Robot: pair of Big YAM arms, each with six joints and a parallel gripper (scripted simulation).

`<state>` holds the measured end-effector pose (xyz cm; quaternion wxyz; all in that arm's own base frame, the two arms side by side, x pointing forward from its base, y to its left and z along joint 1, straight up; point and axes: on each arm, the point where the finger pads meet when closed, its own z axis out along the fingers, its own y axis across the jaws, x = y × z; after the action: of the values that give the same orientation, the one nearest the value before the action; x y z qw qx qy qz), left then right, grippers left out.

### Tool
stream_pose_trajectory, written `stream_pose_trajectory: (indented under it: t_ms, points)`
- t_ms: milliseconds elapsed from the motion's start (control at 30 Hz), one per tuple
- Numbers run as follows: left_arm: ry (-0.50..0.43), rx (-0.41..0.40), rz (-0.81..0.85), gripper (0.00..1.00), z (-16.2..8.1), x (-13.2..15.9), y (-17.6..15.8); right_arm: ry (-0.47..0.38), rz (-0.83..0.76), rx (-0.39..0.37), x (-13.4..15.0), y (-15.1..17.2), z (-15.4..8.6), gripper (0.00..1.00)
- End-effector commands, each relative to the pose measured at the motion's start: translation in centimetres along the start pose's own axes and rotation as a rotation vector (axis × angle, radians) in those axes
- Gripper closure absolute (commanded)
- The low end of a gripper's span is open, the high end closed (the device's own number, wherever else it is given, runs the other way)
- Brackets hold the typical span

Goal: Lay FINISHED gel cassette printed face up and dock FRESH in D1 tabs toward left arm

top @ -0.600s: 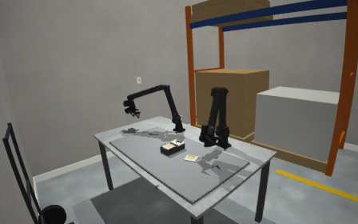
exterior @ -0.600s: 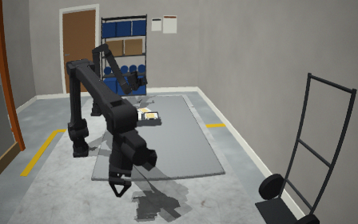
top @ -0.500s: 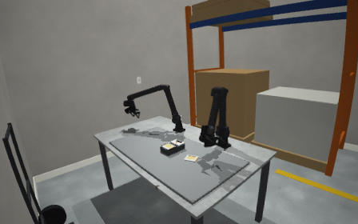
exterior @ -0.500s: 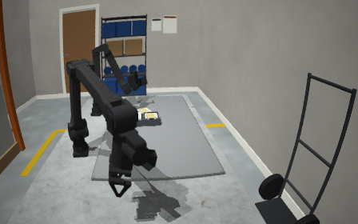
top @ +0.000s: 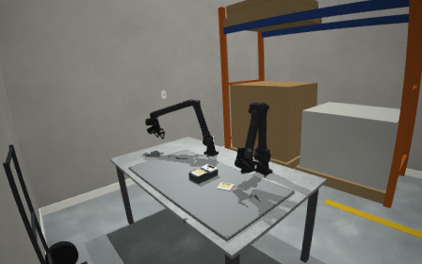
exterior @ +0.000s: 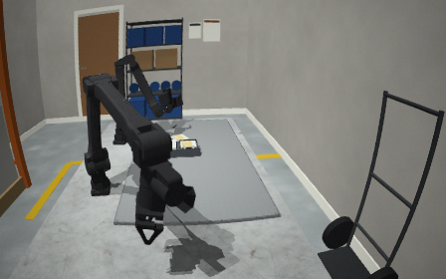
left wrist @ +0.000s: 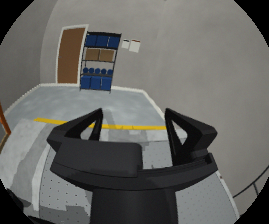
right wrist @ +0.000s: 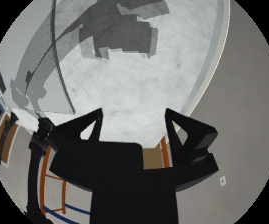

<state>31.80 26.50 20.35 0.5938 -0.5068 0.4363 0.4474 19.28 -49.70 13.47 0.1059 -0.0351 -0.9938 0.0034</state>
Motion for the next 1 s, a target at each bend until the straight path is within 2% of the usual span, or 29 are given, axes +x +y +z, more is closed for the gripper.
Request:
stream_pose_trajectory:
  t_ms: [0,367,500,800,967]
  points:
    - [0.016,0.027,0.044,1.0,0.3,0.0,-1.0,-0.006,0.002,0.011,0.0,-0.2,-0.6,1.0]
    - [0.143,0.215,0.331,1.0,1.5,1.3,-6.2,-0.006,0.002,0.011,0.0,-0.2,-0.6,1.0]
    - [0.165,0.242,0.37,1.0,1.7,1.6,-7.1,-0.006,0.002,0.011,0.0,-0.2,-0.6,1.0]
    - [0.312,0.396,0.581,1.0,2.1,3.0,-11.3,-0.006,0.002,0.011,0.0,-0.2,-0.6,1.0]
    - [0.411,0.479,0.686,1.0,1.6,3.8,-13.6,-0.006,0.002,0.011,0.0,-0.2,-0.6,1.0]
